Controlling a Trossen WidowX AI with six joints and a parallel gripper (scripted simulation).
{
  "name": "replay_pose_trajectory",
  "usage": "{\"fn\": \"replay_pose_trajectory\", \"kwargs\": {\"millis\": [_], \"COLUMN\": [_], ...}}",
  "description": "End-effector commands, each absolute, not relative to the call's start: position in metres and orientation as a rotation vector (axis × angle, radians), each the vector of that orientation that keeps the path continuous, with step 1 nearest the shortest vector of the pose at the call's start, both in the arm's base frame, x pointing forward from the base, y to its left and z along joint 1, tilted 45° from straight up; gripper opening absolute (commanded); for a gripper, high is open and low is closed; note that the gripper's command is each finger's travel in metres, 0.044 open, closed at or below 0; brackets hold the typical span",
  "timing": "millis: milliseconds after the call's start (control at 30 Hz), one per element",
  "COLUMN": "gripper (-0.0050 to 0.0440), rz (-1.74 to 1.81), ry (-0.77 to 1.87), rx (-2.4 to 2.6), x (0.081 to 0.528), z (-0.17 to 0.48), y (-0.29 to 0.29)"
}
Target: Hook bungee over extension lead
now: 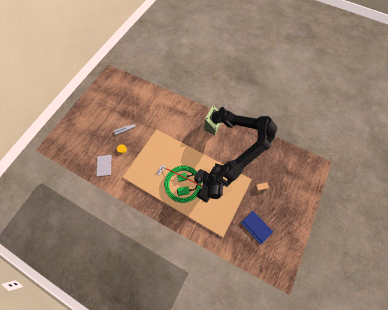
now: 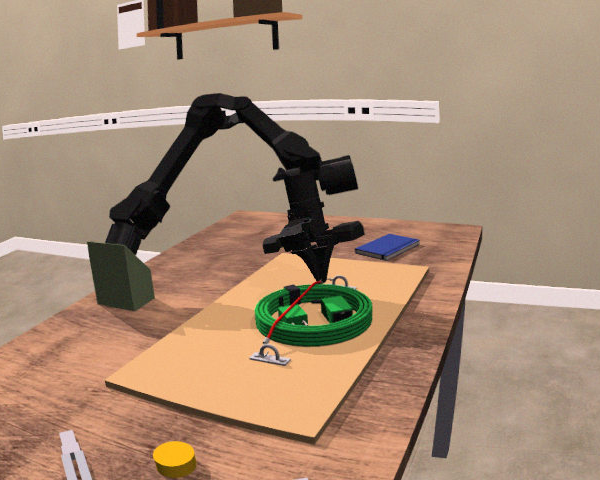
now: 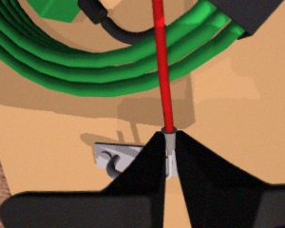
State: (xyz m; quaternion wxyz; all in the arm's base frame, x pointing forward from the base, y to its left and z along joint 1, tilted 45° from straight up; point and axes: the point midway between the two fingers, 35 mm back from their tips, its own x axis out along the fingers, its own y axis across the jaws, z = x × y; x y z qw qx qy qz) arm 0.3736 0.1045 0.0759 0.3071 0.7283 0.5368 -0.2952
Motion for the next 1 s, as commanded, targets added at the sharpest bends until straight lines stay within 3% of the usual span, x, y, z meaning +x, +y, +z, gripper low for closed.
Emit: {"fn": "replay_pose_trajectory", "kwargs": {"millis": [0, 967], "gripper": [-0.005, -0.005], "rz": [-0.715, -0.686], "ry": [1.455, 1.459], "rx": [1.92, 1.905], "x": [0.374, 0.371], "z": [0.087, 0.094], "y": [0.118, 0.133]}}
